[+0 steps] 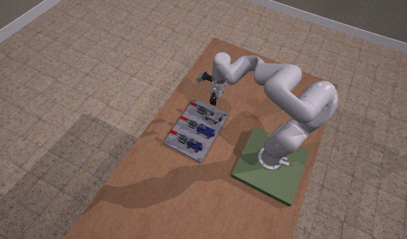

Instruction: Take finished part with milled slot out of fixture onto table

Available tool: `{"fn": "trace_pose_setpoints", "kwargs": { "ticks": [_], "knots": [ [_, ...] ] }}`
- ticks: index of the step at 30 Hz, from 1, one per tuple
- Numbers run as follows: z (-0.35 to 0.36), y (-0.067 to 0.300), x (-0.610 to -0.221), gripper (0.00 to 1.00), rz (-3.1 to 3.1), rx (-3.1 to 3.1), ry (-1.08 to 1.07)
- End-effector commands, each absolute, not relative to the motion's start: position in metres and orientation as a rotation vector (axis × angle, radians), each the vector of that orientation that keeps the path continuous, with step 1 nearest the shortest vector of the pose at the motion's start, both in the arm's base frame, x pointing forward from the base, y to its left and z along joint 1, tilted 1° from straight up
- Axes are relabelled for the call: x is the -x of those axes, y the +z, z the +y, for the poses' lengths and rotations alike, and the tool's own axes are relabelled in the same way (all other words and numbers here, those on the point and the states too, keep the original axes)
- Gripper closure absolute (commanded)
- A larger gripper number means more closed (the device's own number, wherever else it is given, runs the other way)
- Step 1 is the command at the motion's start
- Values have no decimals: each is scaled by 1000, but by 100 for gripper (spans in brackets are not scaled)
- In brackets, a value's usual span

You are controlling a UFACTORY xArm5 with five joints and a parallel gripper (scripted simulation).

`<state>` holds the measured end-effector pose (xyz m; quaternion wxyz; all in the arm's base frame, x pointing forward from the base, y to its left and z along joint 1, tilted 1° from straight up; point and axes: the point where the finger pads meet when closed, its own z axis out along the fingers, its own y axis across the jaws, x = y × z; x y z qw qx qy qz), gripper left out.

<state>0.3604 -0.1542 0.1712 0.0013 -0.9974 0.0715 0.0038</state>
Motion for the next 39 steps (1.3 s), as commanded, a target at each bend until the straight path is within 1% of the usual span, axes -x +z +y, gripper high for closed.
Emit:
{"fn": "trace_pose_setpoints", "kwargs": {
  "ticks": [1,30,31,39],
  "knots": [
    [-155,173,-361,0,225,3132,7],
    [-155,172,-361,0,225,3132,7],
    [-155,172,-361,53,225,3132,7],
    [-155,172,-361,53,225,3132,7]
  ]
}}
